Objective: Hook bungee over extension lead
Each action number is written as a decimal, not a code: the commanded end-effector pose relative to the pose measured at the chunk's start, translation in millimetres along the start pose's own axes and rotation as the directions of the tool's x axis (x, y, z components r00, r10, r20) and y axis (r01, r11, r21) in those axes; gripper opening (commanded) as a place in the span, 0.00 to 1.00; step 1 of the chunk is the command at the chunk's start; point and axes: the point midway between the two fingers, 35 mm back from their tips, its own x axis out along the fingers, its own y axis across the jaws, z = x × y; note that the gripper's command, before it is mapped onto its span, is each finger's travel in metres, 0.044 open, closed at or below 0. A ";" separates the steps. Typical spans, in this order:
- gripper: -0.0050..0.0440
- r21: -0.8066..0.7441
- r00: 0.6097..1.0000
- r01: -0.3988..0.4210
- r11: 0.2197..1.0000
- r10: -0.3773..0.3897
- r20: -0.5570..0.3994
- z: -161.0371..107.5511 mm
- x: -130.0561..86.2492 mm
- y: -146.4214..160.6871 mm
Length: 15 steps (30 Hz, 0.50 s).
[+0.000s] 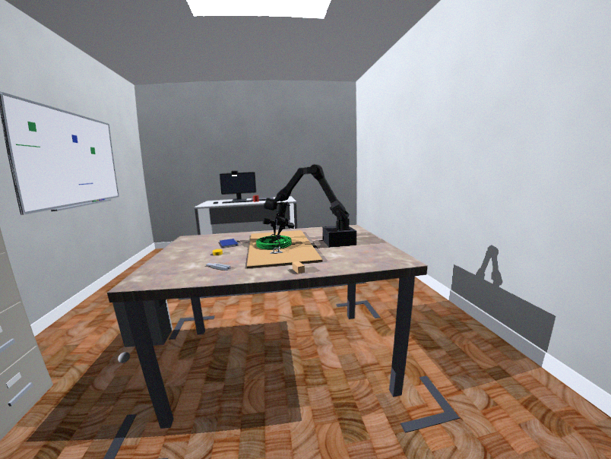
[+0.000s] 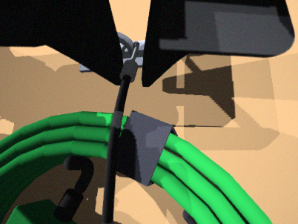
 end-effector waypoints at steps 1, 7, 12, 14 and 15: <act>0.35 -0.002 1.000 0.025 1.000 -0.025 -0.015 -3.5 -8.6 -6.7; 0.41 -0.002 1.000 0.025 1.000 -0.025 -0.015 -3.5 -8.6 -6.7; 0.41 0.003 0.992 0.103 0.995 -0.102 -0.070 -1.6 -39.3 -34.9; 0.41 0.003 0.991 0.107 0.994 -0.106 -0.078 -2.4 -59.1 -45.0; 0.41 0.001 0.992 0.102 0.995 -0.101 -0.079 -3.3 -70.7 -49.1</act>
